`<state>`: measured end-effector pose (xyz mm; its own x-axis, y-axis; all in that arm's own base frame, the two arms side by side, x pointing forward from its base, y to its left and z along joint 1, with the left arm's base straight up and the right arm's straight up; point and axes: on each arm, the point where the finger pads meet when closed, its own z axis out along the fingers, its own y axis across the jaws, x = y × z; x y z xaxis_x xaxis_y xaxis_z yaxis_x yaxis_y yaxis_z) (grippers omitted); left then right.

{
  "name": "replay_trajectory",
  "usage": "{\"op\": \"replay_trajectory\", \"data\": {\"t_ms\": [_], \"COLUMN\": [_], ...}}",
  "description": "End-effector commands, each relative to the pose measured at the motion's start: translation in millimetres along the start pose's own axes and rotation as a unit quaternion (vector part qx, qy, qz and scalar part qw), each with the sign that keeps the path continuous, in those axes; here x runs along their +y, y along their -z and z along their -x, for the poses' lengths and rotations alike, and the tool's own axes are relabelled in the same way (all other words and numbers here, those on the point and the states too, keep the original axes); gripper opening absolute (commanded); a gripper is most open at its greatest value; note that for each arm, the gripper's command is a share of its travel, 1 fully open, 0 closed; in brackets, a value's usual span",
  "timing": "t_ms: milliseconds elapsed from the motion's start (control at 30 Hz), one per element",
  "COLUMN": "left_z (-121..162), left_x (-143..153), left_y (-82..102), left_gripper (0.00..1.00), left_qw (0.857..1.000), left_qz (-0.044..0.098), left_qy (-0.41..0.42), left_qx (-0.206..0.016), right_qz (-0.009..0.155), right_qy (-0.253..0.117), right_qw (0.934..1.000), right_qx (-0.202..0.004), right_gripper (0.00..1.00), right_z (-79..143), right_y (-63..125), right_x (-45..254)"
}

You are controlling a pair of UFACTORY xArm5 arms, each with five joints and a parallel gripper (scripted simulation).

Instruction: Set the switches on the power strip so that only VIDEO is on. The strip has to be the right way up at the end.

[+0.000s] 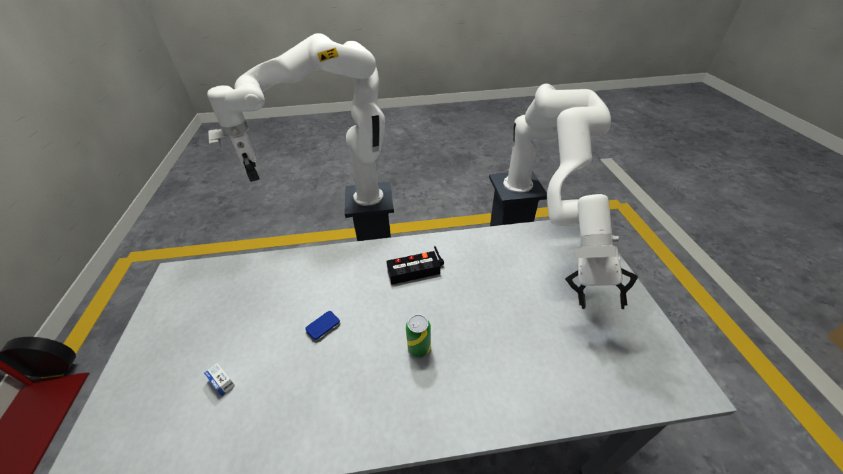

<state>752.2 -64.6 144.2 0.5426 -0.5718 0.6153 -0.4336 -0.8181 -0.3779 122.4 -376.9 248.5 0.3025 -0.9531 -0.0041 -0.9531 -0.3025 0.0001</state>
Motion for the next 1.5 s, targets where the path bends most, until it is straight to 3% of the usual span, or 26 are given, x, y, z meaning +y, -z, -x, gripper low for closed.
{"op": "replay_trajectory", "data": {"t_ms": [0, 633, 1333, 1400, 1467], "left_z": [-3, -3, -3, -6, -15], "left_x": [-2, -2, -1, 5, 25], "left_y": [1.5, 1.5, 1.5, 1.3, 1.1], "left_gripper": [1.00, 1.00, 1.00, 1.00, 1.00], "left_qw": [1.000, 1.000, 1.000, 1.000, 1.000], "left_qz": [-0.002, -0.002, -0.001, 0.004, 0.019], "left_qy": [0.000, 0.000, 0.000, 0.003, 0.013], "left_qx": [0.003, 0.003, 0.002, 0.001, -0.006], "right_qz": [0.000, 0.000, 0.000, 0.000, 0.000], "right_qy": [-0.049, -0.139, -0.152, -0.152, -0.152], "right_qw": [0.9988, 0.9903, 0.9884, 0.9884, 0.9884], "right_qx": [0.002, 0.002, 0.002, 0.002, 0.002], "right_gripper": [1.00, 1.00, 1.00, 1.00, 1.00], "right_z": [-2, 12, 15, 15, 15], "right_y": [1.5, 1.4, 1.4, 1.4, 1.4], "right_x": [41, 113, 123, 123, 123]}}
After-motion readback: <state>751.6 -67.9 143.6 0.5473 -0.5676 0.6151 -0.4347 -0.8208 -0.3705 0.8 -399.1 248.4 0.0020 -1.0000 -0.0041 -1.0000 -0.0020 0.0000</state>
